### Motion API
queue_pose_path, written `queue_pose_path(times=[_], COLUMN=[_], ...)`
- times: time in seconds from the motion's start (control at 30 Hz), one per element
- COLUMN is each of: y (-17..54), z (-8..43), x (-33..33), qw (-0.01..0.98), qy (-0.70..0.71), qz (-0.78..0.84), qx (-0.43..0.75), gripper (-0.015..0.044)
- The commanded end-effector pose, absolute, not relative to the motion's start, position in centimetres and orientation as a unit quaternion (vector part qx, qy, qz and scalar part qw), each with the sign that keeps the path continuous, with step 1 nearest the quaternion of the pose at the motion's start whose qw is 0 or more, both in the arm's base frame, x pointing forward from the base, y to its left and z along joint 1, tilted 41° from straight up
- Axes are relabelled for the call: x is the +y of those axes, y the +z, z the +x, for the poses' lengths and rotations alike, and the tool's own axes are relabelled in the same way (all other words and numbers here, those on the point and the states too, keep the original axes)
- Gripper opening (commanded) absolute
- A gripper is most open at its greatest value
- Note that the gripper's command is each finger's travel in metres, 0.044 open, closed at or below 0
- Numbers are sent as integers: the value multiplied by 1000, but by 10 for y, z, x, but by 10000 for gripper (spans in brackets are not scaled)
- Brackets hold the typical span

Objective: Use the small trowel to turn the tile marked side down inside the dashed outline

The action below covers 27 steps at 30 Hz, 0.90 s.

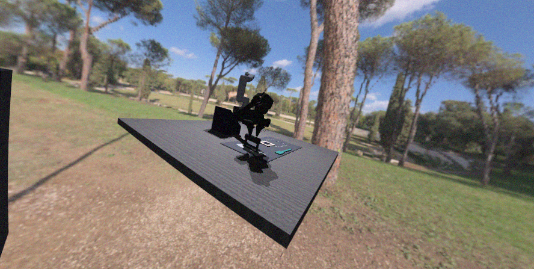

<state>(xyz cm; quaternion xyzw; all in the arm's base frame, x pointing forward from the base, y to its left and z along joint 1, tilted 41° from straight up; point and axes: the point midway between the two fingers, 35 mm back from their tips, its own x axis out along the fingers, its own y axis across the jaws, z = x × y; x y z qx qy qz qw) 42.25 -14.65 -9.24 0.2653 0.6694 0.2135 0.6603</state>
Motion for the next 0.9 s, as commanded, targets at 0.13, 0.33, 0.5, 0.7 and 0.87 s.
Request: queue_pose_path(times=[0.13,0.33,0.5,0.7,0.87], y=[-103,-110,-110,-110,-110], z=[423,424,424,424,424], x=[-138,-132,-132,-132,-132], qw=[659,659,659,659,659], qy=[213,213,213,213,213], qz=[269,269,269,269,269], qx=[669,669,669,669,669], gripper=[270,270,165,130,130])
